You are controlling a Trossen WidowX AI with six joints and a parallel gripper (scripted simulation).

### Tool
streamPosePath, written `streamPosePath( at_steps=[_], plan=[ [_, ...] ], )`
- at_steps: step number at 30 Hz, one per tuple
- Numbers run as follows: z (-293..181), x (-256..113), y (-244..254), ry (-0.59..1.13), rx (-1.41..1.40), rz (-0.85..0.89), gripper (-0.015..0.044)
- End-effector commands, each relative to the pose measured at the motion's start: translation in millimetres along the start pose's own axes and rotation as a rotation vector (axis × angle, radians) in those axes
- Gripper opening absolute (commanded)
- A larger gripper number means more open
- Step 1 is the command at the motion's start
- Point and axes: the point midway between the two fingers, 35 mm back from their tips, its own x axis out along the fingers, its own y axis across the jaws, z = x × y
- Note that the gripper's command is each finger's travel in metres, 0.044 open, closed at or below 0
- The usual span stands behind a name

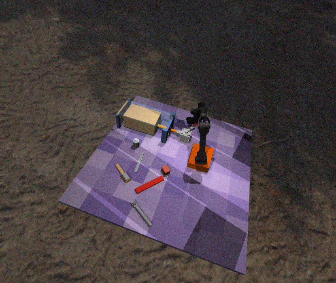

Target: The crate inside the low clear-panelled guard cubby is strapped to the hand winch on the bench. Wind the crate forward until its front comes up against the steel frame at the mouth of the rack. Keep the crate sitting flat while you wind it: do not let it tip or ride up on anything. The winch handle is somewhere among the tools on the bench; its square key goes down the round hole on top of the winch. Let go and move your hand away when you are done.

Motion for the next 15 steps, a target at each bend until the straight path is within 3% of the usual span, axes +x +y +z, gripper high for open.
streamPosePath(
  at_steps=[1, 15],
  plan=[
    [14, 8, 13, -0.017, -0.021, 0.017, 0.0000],
    [28, 14, 30, -0.018, -0.021, 0.019, 0.0000]
  ],
)
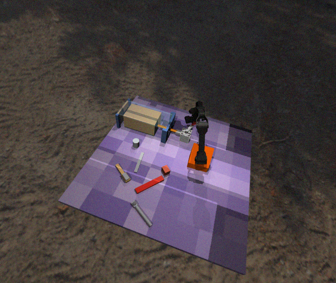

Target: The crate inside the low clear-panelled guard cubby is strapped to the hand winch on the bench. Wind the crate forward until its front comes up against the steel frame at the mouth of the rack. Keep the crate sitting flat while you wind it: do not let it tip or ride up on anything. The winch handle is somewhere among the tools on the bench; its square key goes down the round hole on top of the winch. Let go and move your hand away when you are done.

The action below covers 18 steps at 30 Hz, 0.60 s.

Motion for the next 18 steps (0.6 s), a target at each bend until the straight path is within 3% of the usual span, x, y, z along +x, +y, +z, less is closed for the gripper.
streamPosePath(
  at_steps=[1, 18],
  plan=[
    [16, 8, 22, -0.022, -0.036, 0.031, 0.0000],
    [27, 13, 46, -0.022, -0.037, 0.034, 0.0000]
  ],
)
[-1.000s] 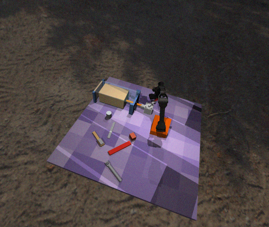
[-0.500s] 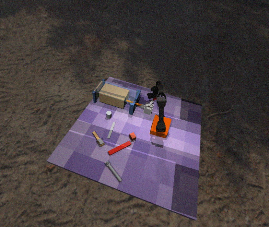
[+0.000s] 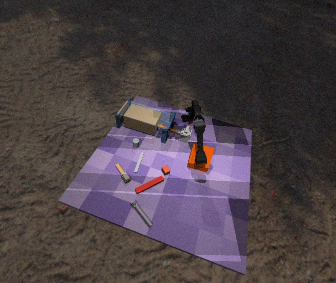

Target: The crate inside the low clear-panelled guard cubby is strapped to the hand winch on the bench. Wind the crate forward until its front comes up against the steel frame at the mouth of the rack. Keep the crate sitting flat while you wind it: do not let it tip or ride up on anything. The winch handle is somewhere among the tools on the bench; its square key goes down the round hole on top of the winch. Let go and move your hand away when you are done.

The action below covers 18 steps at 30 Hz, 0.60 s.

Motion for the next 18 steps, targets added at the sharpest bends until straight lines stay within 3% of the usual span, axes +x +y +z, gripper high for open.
streamPosePath(
  at_steps=[1, 18],
  plan=[
    [8, 5, 23, -0.007, -0.025, 0.030, 0.0000],
    [13, 7, 49, -0.007, -0.025, 0.032, 0.0000]
  ],
)
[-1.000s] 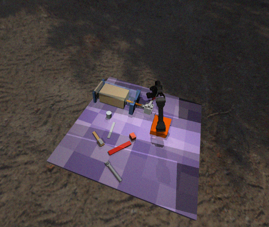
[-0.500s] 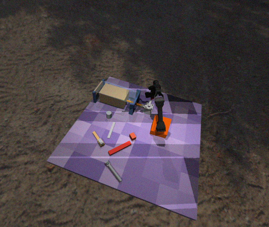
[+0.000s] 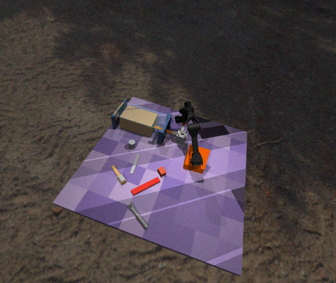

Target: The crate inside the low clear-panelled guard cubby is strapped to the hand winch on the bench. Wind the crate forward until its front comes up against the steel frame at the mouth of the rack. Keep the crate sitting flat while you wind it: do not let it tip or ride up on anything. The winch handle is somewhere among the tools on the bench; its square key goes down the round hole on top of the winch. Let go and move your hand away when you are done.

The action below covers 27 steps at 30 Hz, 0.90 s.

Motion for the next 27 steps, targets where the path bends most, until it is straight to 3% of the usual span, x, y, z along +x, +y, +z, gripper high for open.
streamPosePath(
  at_steps=[1, 27],
  plan=[
    [3, 5, 28, 0.003, -0.028, 0.045, 0.0000],
    [-2, 2, 69, 0.004, -0.029, 0.048, 0.0000]
  ],
)
